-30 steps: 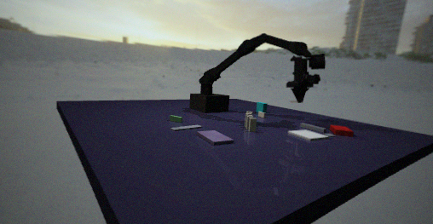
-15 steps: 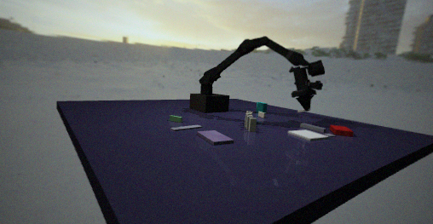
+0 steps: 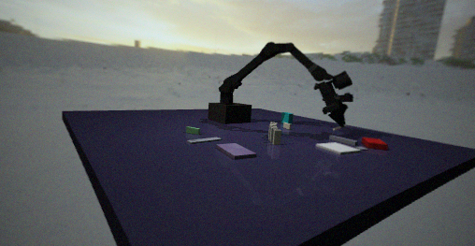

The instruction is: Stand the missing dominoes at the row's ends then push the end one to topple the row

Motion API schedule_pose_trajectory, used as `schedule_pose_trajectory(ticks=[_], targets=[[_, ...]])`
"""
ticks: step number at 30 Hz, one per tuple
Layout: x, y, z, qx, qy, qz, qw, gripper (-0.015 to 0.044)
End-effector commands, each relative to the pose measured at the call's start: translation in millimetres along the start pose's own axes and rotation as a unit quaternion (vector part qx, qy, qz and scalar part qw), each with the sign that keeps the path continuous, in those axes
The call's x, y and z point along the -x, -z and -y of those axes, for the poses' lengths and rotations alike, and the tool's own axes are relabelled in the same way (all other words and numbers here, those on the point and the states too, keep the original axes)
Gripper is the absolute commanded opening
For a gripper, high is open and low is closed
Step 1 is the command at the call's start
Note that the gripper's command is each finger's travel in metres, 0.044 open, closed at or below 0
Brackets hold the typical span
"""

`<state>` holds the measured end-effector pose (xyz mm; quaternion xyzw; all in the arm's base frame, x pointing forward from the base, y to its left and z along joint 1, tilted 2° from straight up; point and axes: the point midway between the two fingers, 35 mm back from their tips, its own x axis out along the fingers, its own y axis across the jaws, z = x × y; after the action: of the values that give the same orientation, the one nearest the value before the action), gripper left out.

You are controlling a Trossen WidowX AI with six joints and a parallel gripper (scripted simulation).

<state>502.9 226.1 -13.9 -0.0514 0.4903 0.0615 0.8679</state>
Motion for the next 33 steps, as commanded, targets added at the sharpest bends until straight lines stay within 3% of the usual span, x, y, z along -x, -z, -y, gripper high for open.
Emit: schedule_pose_trajectory(ticks=[1,33], targets=[[-0.5,-2.2,-0.6,0.005,0.003,0.026,1.0,0.0107],[5.4,16.5,-4.3,-0.003,0.018,0.235,0.972,0.0107]])
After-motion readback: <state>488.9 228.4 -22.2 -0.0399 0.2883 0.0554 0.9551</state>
